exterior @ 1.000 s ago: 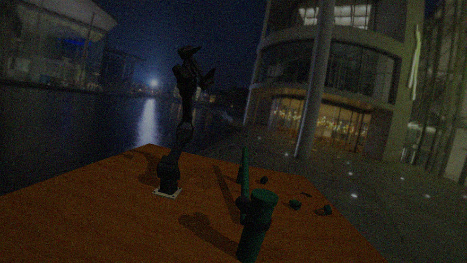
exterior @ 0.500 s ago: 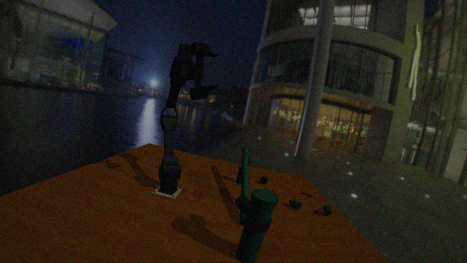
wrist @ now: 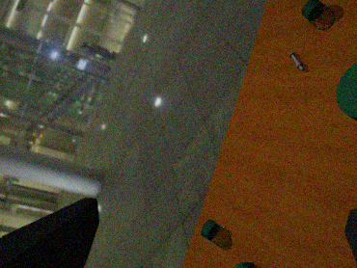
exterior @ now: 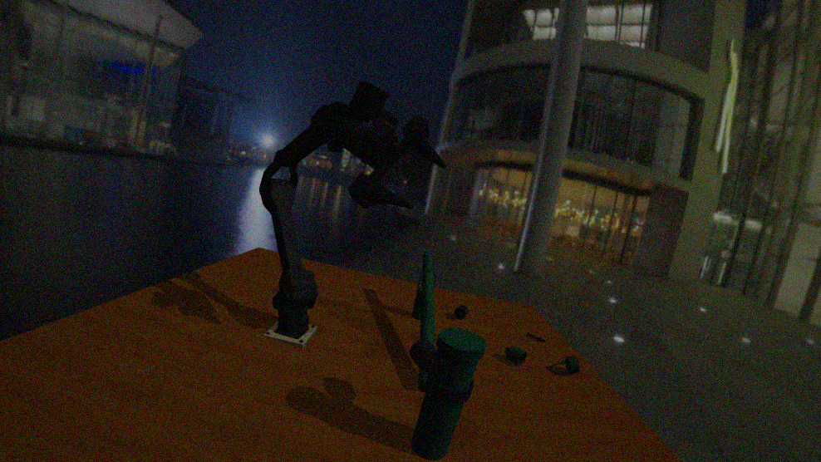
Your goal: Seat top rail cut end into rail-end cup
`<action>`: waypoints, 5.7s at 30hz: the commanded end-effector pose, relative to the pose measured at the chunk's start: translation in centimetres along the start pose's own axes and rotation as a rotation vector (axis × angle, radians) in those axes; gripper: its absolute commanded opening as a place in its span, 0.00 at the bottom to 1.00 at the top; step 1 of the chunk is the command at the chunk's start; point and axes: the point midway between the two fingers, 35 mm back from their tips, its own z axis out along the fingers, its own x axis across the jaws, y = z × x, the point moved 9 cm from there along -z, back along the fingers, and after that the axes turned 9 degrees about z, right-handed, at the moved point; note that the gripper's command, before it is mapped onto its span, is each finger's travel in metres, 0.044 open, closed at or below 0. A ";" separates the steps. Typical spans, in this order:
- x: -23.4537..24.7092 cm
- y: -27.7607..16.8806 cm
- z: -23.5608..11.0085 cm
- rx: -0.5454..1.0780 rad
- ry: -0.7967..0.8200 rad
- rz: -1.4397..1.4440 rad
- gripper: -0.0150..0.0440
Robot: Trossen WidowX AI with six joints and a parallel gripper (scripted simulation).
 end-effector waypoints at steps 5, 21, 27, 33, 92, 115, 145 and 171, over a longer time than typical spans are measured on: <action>-0.7 -5.8 7.8 0.341 -0.210 -0.672 1.00; -2.5 -13.0 11.7 0.696 -0.274 -1.308 1.00; -2.5 -13.0 11.7 0.696 -0.274 -1.308 1.00; -2.7 -12.1 12.2 0.741 -0.244 -1.421 1.00; -8.9 6.4 15.3 0.933 0.995 -2.989 1.00; -14.4 4.7 18.2 0.933 0.995 -2.989 1.00; -17.1 2.2 21.4 0.930 0.995 -2.990 1.00; -17.7 1.6 22.0 0.929 0.995 -2.989 0.41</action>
